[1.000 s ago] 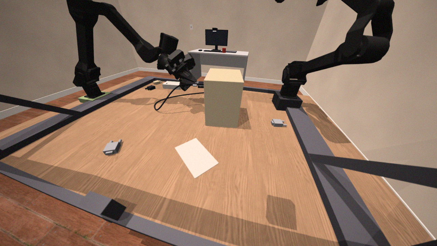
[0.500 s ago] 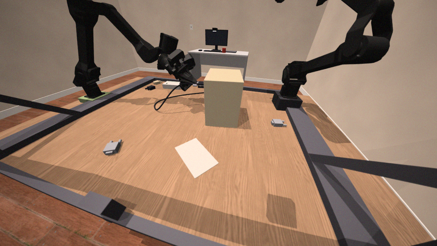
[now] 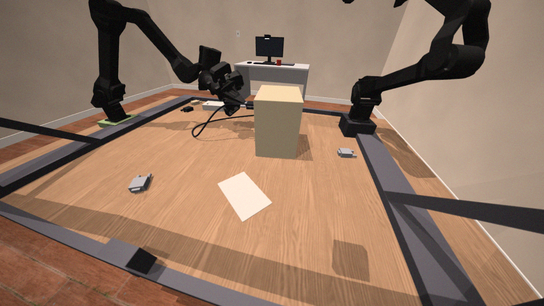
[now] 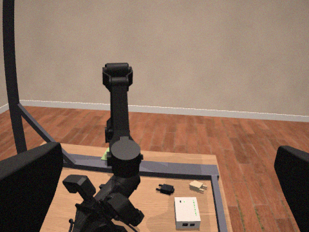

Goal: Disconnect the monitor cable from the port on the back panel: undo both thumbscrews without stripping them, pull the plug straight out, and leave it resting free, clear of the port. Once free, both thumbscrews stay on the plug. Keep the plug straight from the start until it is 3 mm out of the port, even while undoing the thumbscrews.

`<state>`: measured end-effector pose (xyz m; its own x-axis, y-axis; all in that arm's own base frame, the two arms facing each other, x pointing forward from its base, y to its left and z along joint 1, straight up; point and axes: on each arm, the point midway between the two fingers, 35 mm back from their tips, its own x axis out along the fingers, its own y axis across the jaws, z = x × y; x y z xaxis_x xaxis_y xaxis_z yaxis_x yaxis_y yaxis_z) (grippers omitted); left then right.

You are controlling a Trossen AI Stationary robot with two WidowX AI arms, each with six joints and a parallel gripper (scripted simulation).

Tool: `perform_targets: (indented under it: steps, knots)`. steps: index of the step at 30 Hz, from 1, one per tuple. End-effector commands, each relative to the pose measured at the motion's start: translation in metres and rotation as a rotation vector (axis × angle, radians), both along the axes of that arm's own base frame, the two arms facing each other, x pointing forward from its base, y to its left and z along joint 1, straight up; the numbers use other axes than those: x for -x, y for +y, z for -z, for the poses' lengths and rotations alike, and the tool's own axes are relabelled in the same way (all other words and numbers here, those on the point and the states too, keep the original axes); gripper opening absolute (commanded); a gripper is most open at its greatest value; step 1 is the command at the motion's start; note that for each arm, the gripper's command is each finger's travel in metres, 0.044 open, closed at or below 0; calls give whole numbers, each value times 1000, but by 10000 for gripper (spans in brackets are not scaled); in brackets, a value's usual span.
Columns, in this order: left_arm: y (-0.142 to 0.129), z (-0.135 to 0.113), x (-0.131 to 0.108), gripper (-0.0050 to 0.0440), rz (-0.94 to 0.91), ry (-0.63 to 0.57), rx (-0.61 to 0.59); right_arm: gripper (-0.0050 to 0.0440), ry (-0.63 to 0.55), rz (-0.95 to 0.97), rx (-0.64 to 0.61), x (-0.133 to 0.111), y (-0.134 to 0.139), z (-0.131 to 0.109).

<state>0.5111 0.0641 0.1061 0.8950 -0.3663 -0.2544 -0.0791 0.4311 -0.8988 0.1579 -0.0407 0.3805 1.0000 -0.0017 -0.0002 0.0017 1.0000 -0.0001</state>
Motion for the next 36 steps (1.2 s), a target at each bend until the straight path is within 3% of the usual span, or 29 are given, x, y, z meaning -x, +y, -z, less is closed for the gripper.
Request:
perform_targets:
  steps: [1,36]
  knots:
    - [1,-11,-2,0,2,-35,30,440,-1,-2,5,0,1,-3]
    - [3,-4,-1,0,6,-90,352,440,-1,-2,5,0,1,-3]
